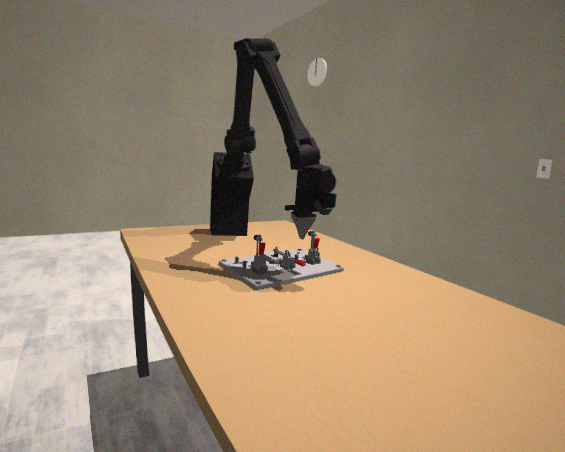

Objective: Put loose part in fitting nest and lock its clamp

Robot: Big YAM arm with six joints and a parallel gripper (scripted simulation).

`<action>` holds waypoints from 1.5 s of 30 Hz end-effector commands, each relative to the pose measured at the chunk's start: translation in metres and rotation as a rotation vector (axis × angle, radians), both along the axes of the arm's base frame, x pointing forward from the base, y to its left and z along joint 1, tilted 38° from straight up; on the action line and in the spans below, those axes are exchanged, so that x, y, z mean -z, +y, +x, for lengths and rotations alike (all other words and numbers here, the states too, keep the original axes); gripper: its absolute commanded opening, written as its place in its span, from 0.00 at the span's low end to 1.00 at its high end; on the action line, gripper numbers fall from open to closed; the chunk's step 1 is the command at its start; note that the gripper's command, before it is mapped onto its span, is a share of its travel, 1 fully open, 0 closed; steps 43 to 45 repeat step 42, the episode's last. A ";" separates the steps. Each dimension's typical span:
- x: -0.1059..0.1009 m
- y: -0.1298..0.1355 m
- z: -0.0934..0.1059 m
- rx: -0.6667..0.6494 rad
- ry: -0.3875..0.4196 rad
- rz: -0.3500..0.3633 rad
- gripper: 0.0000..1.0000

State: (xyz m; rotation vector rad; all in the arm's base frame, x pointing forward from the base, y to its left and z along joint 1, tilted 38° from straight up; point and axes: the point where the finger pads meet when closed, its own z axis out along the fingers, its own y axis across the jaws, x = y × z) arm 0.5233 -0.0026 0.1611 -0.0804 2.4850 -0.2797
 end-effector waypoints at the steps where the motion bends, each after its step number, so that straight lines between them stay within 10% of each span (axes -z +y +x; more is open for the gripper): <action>1: -0.001 0.002 -0.007 0.003 0.008 0.003 0.00; 2: -0.001 0.002 -0.007 0.003 0.008 0.003 1.00; 45: -0.001 0.002 -0.007 0.002 0.008 0.003 1.00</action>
